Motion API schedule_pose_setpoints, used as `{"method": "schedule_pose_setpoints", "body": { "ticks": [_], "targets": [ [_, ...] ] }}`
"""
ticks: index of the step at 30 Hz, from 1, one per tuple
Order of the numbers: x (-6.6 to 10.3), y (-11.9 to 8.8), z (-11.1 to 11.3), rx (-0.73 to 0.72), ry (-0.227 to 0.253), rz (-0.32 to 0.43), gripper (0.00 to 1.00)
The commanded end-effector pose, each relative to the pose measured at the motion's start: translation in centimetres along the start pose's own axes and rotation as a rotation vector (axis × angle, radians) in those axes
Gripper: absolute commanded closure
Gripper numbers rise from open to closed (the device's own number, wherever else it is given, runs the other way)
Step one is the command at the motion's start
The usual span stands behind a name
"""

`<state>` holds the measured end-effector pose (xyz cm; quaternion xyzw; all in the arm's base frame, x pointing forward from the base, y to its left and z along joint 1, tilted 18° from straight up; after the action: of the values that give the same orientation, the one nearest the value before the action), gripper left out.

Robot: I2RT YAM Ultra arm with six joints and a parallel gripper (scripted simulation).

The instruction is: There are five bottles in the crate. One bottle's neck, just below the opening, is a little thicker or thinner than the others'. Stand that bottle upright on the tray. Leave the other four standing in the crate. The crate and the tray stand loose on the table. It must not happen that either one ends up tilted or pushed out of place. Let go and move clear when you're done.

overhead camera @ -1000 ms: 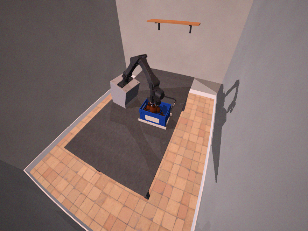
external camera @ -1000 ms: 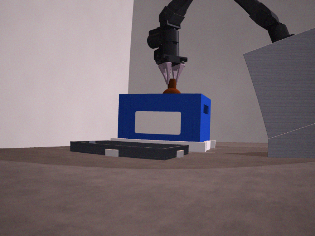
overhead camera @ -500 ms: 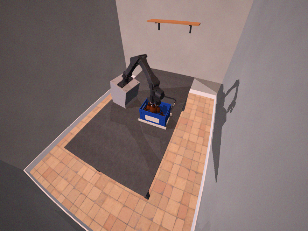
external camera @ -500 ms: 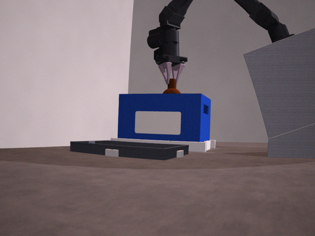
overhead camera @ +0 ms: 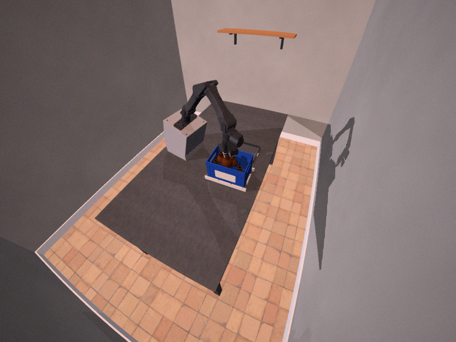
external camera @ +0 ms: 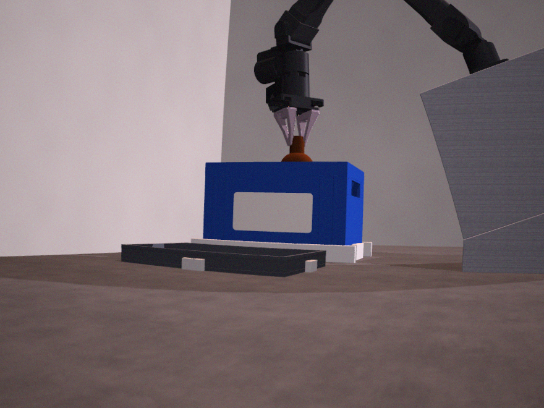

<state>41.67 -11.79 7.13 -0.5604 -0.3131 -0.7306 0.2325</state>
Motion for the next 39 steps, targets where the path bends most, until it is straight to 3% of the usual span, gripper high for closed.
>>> {"method": "schedule_pose_setpoints", "body": {
  "ticks": [1,39],
  "targets": [
    [3.3,1.8,0.5,-0.005,0.038,-0.071,1.00],
    [6.7,1.9,0.6,-0.004,0.037,-0.072,1.00]
  ]
}}
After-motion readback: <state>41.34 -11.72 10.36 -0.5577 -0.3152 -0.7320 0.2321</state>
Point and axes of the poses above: the point where the finger pads meet when closed, its own x axis back along the fingers, its own z axis across the jaws, y = z × x, the point moved 1 cm from there along x, back along the fingers, and after that the axes turned 6 degrees about -x, right-handed, at the moved point
